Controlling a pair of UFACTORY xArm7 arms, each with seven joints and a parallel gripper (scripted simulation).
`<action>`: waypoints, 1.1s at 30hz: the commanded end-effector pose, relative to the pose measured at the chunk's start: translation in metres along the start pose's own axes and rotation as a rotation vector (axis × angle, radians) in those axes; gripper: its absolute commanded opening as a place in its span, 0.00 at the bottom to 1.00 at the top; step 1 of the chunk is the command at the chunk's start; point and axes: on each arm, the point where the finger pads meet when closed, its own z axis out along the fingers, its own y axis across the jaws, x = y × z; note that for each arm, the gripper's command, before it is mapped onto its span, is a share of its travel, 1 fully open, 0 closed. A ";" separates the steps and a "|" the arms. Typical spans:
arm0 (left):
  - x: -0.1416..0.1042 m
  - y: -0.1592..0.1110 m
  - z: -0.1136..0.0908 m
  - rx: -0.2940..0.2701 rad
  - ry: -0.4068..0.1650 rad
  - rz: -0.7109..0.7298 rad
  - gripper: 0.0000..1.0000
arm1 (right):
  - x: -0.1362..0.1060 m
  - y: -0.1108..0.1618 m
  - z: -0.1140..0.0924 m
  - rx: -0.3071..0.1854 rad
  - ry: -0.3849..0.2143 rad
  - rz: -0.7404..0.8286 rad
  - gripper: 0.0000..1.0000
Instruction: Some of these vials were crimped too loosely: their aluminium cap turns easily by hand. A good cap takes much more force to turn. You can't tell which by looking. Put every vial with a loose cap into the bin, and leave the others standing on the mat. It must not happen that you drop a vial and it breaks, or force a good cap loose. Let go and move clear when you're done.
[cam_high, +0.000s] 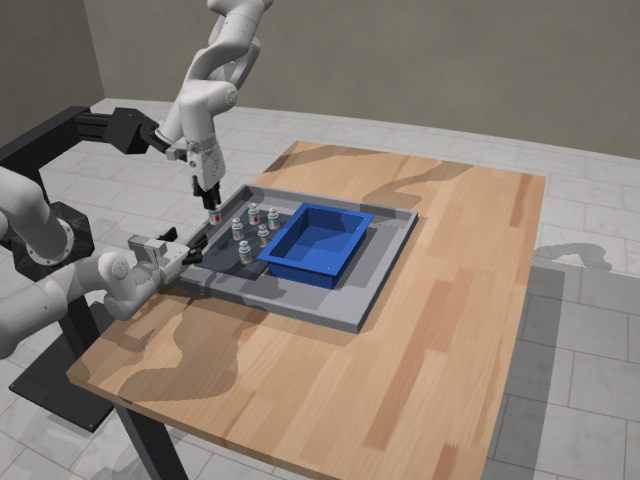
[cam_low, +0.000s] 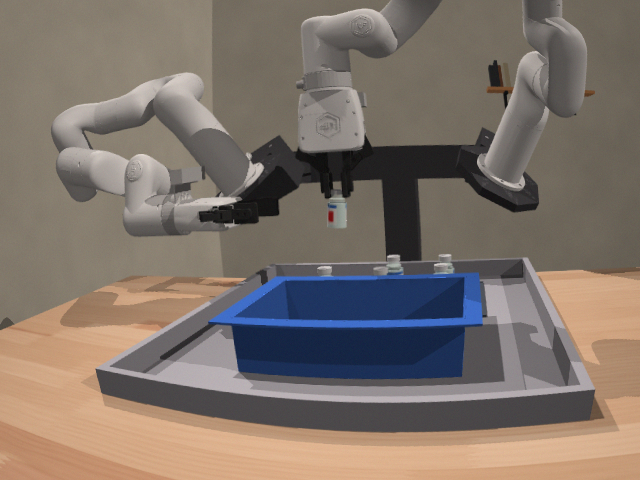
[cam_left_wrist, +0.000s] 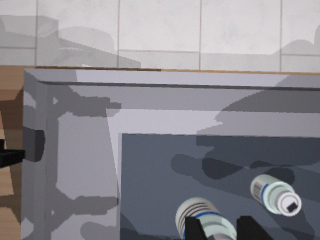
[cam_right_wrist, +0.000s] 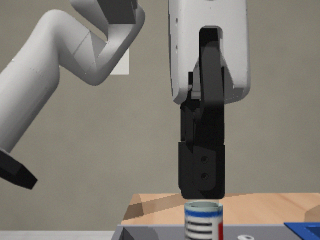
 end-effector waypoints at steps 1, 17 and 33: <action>0.000 -0.001 -0.016 0.004 -0.002 0.000 0.23 | 0.001 0.000 0.001 0.002 0.002 -0.002 1.00; 0.000 -0.001 -0.017 0.005 -0.002 0.000 0.23 | 0.002 0.000 0.000 0.002 0.002 -0.002 1.00; -0.001 -0.001 -0.018 0.005 -0.002 0.000 0.23 | 0.001 -0.001 0.032 0.002 0.002 -0.002 1.00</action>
